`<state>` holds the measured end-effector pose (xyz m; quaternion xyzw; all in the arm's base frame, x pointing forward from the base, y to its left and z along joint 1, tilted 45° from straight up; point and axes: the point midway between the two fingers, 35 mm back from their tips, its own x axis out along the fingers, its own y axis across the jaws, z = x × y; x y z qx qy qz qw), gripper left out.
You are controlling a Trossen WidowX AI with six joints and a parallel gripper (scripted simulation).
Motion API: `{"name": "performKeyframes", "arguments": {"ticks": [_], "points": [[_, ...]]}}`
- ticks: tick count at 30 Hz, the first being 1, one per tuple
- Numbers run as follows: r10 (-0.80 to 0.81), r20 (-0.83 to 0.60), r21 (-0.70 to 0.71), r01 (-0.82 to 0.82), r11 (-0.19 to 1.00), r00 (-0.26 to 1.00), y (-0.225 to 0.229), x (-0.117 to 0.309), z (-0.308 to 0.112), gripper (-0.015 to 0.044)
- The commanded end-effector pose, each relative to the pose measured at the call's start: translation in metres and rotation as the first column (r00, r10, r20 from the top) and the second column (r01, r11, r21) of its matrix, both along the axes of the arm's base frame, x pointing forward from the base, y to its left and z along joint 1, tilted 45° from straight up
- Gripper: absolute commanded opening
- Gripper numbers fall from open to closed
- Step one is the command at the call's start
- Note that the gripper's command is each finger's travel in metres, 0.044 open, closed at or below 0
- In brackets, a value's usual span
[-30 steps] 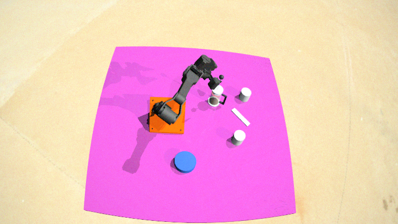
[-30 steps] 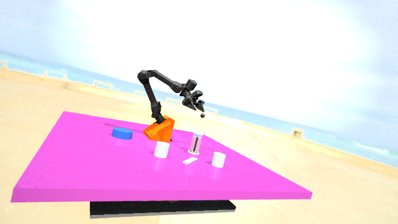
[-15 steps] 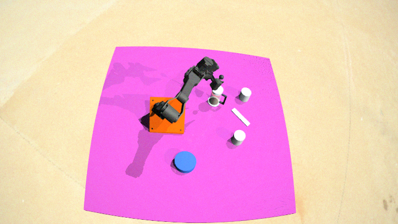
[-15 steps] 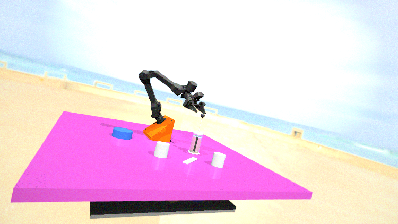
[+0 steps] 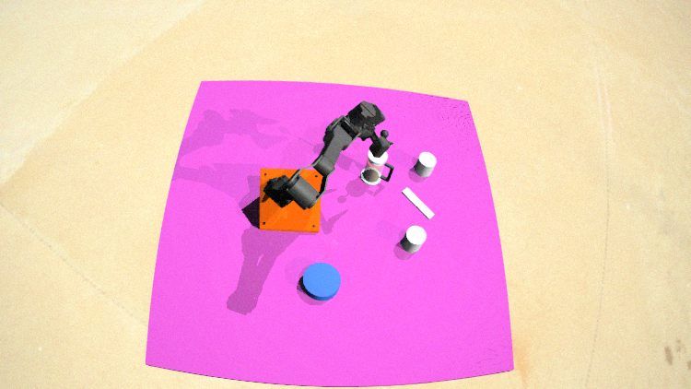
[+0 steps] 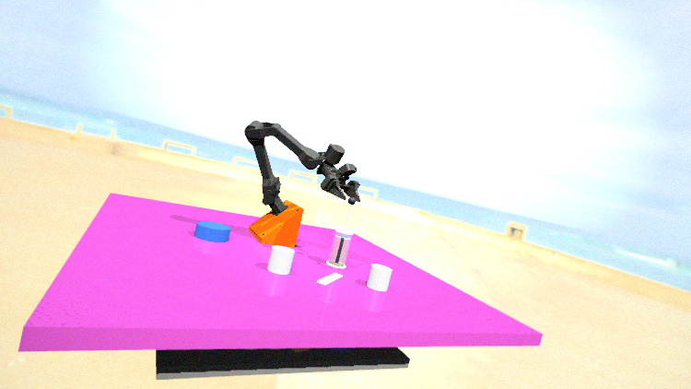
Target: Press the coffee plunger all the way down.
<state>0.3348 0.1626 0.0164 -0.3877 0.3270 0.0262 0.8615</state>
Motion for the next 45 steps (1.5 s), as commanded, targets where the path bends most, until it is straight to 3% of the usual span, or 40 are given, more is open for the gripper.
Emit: {"name": "performKeyframes", "arguments": {"ticks": [1, 12, 45], "points": [[0.004, -0.003, -0.001, -0.004, 1.0, 1.0, 0.0, 0.002, -0.002, 0.0414], [0.004, -0.003, -0.001, -0.004, 1.0, 1.0, 0.0, 0.002, -0.002, 0.0125], [0.003, -0.005, -0.001, -0.003, 1.0, 1.0, -0.022, 0.004, -0.03, 0.0117]]}}
